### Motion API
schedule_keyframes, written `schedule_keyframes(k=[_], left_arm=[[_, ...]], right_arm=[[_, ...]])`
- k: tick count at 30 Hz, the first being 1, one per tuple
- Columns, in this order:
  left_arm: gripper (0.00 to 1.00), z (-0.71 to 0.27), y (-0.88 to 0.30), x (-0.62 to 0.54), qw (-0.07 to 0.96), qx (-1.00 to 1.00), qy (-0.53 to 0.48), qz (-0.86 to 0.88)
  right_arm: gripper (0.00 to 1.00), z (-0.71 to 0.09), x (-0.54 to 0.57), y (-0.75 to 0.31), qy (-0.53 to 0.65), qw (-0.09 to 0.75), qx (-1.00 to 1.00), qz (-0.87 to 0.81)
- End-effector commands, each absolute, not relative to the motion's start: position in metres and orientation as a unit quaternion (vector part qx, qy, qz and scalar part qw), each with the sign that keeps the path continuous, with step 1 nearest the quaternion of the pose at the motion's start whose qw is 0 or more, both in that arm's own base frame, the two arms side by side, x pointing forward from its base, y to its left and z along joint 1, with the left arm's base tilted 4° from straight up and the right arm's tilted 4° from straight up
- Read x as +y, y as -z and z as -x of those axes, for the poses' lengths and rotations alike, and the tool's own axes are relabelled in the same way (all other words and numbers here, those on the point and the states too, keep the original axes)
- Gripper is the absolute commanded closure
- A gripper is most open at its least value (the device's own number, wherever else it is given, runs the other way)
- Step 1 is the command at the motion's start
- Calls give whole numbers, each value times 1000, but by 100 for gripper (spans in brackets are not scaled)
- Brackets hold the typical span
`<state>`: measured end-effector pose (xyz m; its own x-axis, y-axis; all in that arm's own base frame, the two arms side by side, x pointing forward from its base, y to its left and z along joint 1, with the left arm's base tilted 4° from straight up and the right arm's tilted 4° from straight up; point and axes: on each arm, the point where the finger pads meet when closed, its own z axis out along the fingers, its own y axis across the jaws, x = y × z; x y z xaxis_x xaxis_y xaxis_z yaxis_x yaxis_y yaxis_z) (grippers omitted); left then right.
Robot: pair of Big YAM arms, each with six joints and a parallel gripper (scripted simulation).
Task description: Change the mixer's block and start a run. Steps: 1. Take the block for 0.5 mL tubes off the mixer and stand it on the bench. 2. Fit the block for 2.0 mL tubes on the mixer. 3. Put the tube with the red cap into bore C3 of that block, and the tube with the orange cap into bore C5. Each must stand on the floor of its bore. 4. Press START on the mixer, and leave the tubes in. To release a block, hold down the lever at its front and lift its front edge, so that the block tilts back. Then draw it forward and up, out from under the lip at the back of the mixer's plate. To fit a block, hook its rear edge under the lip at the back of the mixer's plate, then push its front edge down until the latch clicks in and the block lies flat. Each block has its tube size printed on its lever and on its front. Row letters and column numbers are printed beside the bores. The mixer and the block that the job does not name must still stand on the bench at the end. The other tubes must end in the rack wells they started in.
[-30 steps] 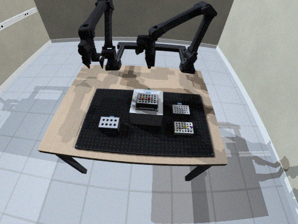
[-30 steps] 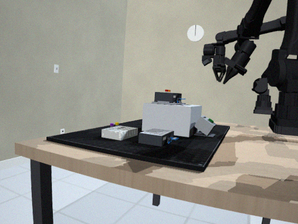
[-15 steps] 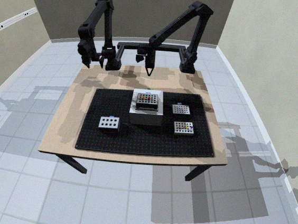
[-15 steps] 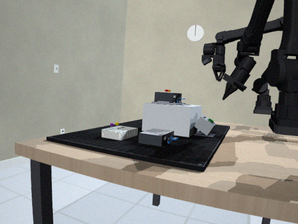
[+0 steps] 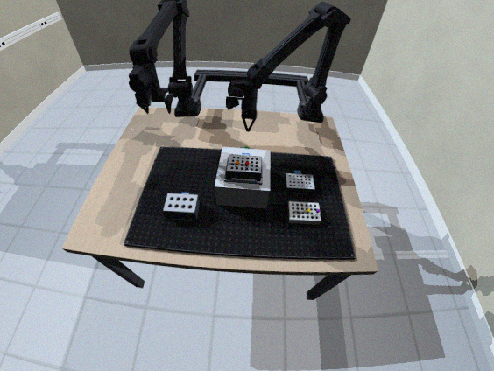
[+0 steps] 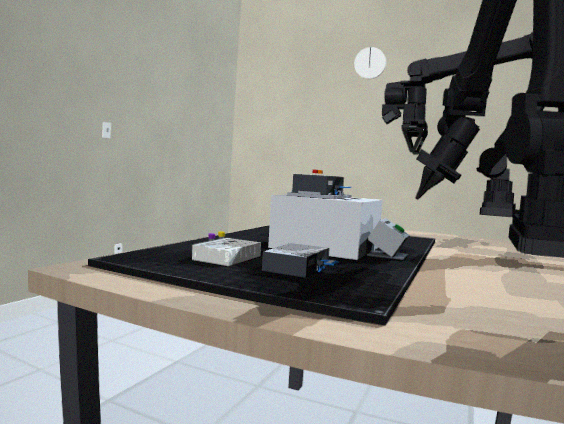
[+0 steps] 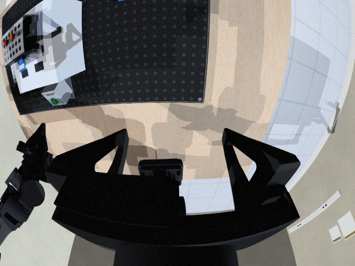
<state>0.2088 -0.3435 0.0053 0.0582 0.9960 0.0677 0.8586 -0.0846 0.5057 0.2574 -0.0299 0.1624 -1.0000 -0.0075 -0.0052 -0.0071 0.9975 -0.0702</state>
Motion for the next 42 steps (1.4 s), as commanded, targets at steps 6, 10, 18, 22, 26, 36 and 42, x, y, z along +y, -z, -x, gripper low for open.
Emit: schedule_keyframes(k=[6, 10, 18, 22, 26, 36, 42], left_arm=[[100, -222, 14, -351, 166, 651, -203, -712], [100, -224, 18, -345, 167, 650, -204, -713], [100, -224, 27, -352, 169, 649, -201, -714], [100, -236, 30, -356, 174, 653, -201, -709], [100, -243, 28, -362, 184, 654, -197, -707], [100, -242, 51, -350, 167, 651, -203, -712], [100, -230, 48, -340, 166, 653, -206, -709]], right_arm=[[0, -267, -26, -171, 36, 17, 999, 12], [0, -272, -26, -177, 36, 25, 999, 12], [0, -277, -27, -183, 36, 32, 999, 12], [0, -278, -27, -184, 37, 34, 999, 12], [0, -279, -27, -186, 37, 36, 999, 12], [0, -281, -27, -189, 37, 40, 998, 12], [0, -283, -27, -192, 37, 42, 998, 12]])
